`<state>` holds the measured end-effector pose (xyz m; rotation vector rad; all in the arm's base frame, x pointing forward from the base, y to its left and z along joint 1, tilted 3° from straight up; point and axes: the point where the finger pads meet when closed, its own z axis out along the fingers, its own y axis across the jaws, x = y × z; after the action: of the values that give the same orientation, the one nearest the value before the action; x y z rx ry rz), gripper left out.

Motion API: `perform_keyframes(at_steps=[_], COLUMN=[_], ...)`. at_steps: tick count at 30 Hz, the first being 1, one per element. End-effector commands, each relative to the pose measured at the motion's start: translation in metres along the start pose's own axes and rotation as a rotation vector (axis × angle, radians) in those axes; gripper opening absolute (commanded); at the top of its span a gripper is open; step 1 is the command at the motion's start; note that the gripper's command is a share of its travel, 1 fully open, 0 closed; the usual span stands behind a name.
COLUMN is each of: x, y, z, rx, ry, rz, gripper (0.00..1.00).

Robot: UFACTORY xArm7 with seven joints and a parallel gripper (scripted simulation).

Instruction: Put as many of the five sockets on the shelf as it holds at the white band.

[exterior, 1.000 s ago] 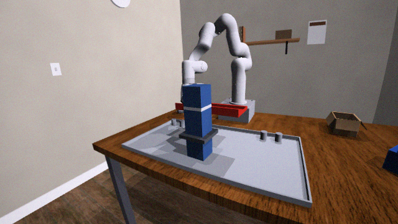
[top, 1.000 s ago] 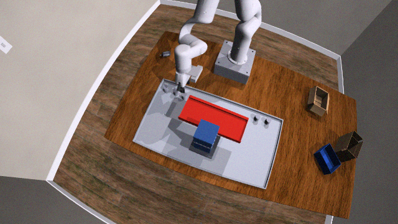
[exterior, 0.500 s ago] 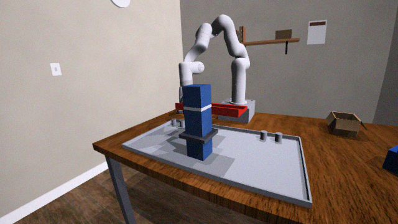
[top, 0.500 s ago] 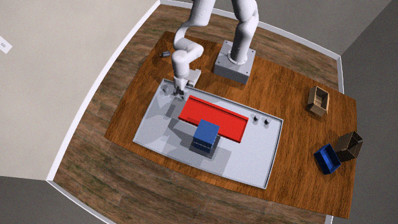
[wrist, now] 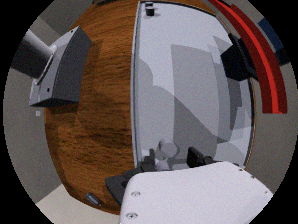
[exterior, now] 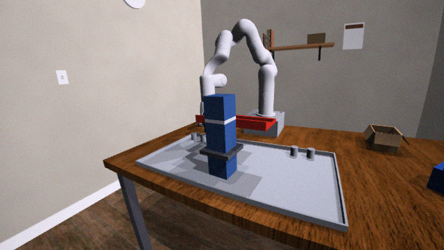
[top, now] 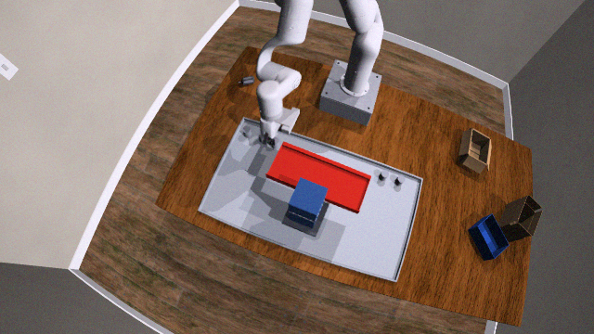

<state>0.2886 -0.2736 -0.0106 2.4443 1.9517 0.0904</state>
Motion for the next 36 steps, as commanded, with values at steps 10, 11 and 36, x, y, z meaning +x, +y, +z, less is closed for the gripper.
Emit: perform_keyframes(at_steps=[10, 11, 36], x=[-0.001, -0.001, -0.002], y=[0.002, 0.002, 0.002], z=[0.008, 0.011, 0.046], rx=[-0.003, -0.003, -0.003], ry=[-0.004, -0.004, -0.004], rz=[0.0, 0.0, 0.0], gripper=[0.61, 0.61, 0.61])
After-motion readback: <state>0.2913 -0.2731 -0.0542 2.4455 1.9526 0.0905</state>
